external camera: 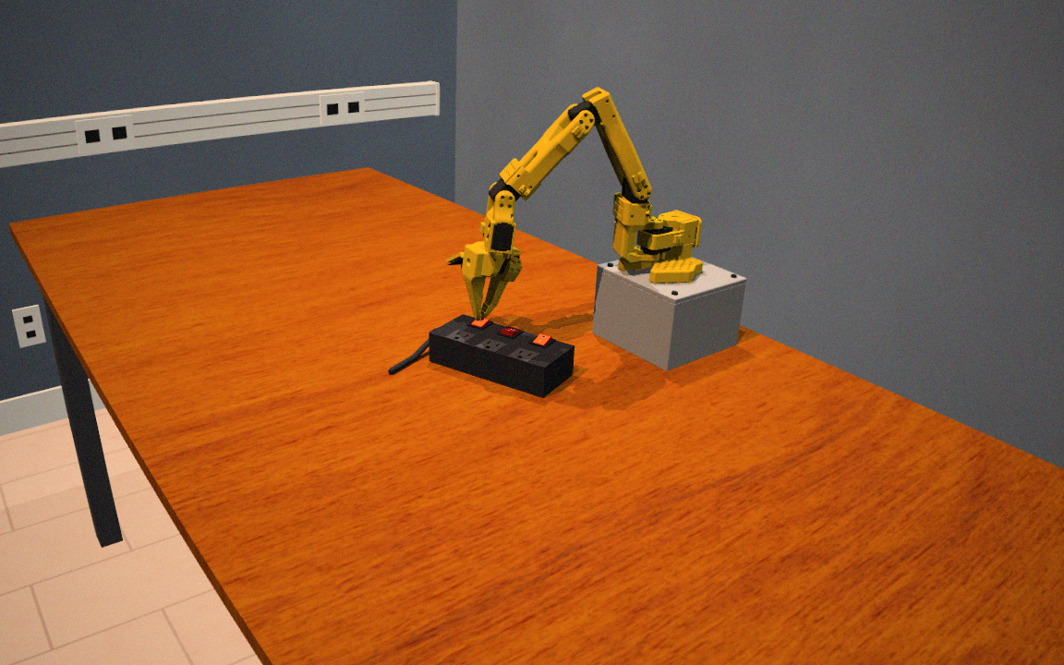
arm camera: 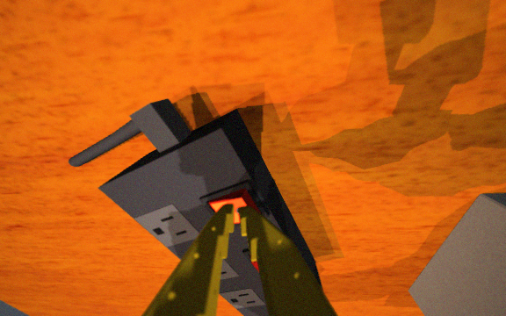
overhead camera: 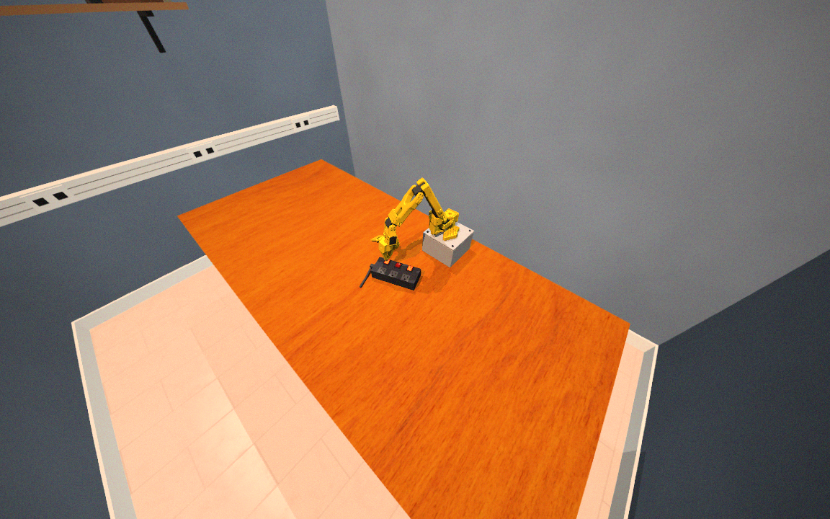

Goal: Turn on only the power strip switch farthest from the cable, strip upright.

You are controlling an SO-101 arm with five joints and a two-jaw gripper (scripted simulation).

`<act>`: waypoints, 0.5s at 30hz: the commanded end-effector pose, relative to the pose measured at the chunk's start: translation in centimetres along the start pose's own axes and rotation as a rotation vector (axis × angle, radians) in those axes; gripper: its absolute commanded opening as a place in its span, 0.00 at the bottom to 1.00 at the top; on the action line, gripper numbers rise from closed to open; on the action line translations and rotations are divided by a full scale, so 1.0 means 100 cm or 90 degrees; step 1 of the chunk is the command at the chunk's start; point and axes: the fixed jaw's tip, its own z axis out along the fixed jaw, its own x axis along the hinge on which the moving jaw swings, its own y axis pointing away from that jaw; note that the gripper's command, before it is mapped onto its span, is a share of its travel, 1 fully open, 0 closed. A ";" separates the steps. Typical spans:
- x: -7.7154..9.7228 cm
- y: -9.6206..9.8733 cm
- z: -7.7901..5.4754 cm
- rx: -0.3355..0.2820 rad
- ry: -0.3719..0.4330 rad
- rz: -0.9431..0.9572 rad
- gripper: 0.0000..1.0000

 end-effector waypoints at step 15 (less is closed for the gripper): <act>0.007 -0.032 0.019 0.069 0.024 0.009 0.00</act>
